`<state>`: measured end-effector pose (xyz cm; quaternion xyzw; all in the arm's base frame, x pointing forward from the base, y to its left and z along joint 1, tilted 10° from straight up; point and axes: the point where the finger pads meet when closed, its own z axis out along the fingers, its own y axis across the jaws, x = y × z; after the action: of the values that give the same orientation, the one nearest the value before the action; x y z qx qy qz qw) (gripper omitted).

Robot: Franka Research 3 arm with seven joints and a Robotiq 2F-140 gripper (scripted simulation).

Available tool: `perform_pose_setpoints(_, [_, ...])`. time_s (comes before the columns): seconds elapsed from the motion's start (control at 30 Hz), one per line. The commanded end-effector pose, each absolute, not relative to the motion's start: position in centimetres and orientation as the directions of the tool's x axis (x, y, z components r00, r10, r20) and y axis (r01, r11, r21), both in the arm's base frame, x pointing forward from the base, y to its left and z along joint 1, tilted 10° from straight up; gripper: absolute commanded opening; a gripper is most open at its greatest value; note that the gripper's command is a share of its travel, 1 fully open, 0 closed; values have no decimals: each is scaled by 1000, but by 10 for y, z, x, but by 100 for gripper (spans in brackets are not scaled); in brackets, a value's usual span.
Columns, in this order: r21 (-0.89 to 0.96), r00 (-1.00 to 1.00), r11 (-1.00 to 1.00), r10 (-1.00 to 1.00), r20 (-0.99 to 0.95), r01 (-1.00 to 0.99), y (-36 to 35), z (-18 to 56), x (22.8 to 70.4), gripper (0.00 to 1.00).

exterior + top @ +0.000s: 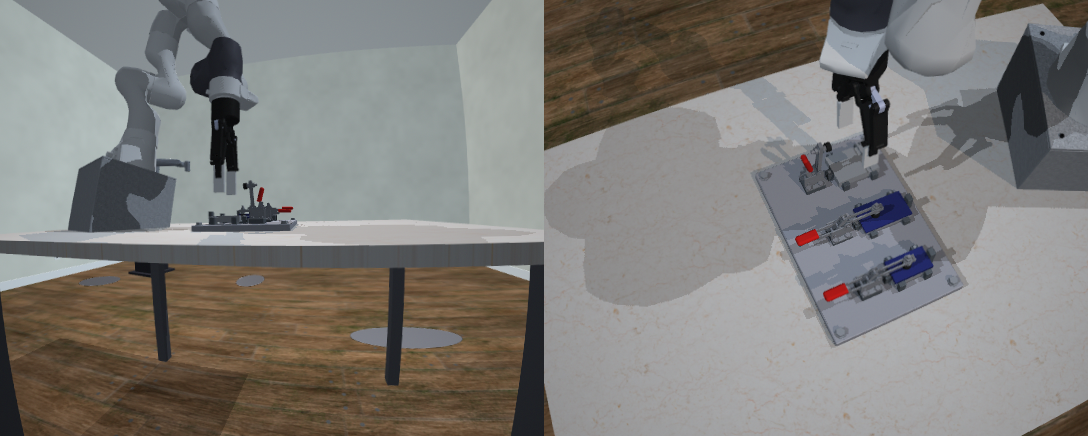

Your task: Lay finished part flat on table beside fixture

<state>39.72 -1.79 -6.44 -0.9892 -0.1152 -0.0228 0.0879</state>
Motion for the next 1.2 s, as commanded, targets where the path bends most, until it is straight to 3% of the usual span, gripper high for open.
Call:
perform_pose_setpoints(0.0, [-158,973,-961,217,76,227,-19,-73,403,58])
perform_pose_setpoints(1.17, [-158,973,-961,217,76,227,-15,-94,404,58])
